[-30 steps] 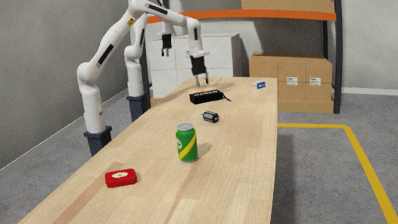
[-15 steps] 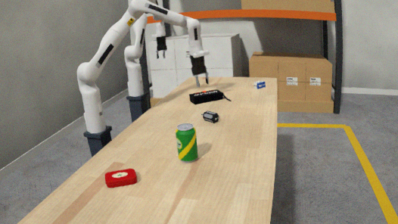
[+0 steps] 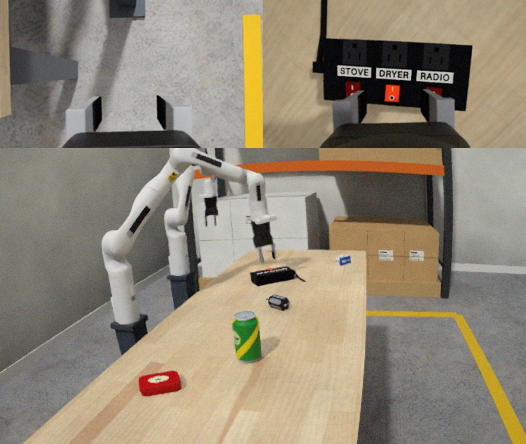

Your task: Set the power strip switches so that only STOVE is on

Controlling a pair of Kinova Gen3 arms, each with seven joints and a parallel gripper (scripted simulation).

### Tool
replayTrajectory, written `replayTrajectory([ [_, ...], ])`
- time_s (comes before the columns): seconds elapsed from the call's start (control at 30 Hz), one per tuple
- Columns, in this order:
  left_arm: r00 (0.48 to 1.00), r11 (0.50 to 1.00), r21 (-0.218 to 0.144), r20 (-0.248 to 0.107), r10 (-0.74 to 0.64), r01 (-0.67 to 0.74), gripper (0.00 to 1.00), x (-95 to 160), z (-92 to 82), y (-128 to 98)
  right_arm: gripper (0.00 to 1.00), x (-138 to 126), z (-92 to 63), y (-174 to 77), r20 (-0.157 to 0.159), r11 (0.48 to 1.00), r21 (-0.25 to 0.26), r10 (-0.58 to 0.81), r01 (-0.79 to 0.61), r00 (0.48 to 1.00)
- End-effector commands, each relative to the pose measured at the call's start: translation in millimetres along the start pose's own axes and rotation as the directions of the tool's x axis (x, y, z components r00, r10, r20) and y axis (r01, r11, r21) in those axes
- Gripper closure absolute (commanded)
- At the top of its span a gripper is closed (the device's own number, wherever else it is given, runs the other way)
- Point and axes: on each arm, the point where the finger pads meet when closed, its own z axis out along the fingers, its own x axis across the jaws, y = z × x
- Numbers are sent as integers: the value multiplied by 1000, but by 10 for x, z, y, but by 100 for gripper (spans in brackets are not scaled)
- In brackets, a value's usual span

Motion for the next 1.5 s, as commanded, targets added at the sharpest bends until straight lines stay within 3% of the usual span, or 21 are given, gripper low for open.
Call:
replayTrajectory([
  [0.0, 1000, 1000, -2, 0, -1, 1, 0, 1, -7, 4, 0, -8, -12, 2, 2, 1000, -1, 0, 0, 1000],
  [0.27, 1000, 1000, -2, 0, -2, 2, 0, 2, -7, 4, 0, -11, -33, 16, -6, 1000, 5, -24, 24, 1000],
  [0.47, 1000, 1000, -2, 0, -2, 2, 0, 2, -7, 4, 0, -40, -274, 101, -102, 967, 66, -237, 244, 966],
  [0.53, 1000, 1000, -2, 0, -2, 2, 0, 2, -7, 4, 0, -40, -274, 101, -102, 967, 66, -237, 244, 966],
  [0.63, 1000, 1000, -2, 0, -2, 2, 0, 2, -7, 4, 0, -47, -367, 112, -136, 947, 85, -297, 309, 945],
  [1.47, 1000, 1000, -2, 0, -2, 2, 0, 2, -7, 4, 0, -48, -377, 113, -140, 945, 87, -302, 316, 943],
])
